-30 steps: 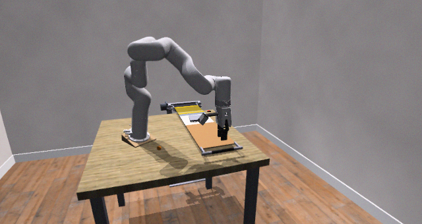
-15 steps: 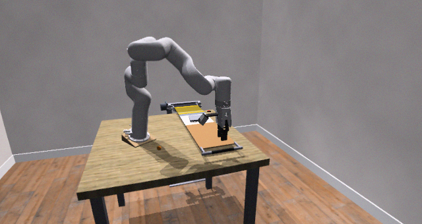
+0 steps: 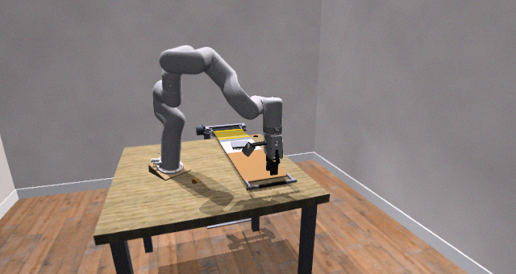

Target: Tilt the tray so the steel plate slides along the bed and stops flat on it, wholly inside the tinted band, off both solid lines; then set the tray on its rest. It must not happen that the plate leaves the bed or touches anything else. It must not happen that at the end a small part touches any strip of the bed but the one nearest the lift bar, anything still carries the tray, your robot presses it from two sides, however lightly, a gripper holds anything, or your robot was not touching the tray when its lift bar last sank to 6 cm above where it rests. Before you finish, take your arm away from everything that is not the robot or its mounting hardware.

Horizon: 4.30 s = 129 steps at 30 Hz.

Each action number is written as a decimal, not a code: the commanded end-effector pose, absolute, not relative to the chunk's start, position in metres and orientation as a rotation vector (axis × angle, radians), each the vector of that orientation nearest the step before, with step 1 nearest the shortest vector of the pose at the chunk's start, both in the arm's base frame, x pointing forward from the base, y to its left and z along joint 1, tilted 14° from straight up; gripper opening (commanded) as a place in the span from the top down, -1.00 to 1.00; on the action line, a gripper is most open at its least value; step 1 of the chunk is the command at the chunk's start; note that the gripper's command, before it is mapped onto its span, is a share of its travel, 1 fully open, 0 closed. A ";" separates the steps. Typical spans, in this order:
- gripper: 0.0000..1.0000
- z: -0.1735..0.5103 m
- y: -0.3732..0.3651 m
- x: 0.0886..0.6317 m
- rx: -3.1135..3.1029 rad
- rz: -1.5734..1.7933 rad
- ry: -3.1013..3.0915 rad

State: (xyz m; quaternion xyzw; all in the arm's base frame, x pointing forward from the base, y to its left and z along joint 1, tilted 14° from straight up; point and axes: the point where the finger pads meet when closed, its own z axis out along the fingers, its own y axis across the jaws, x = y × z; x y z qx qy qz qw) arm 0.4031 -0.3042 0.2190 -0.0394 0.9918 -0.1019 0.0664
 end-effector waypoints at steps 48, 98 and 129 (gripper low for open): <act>0.19 0.185 -0.312 0.411 -0.119 -0.308 2.988; 0.19 0.186 -0.313 0.412 -0.119 -0.308 2.988; 0.19 0.155 -0.319 0.416 -0.119 -0.308 2.988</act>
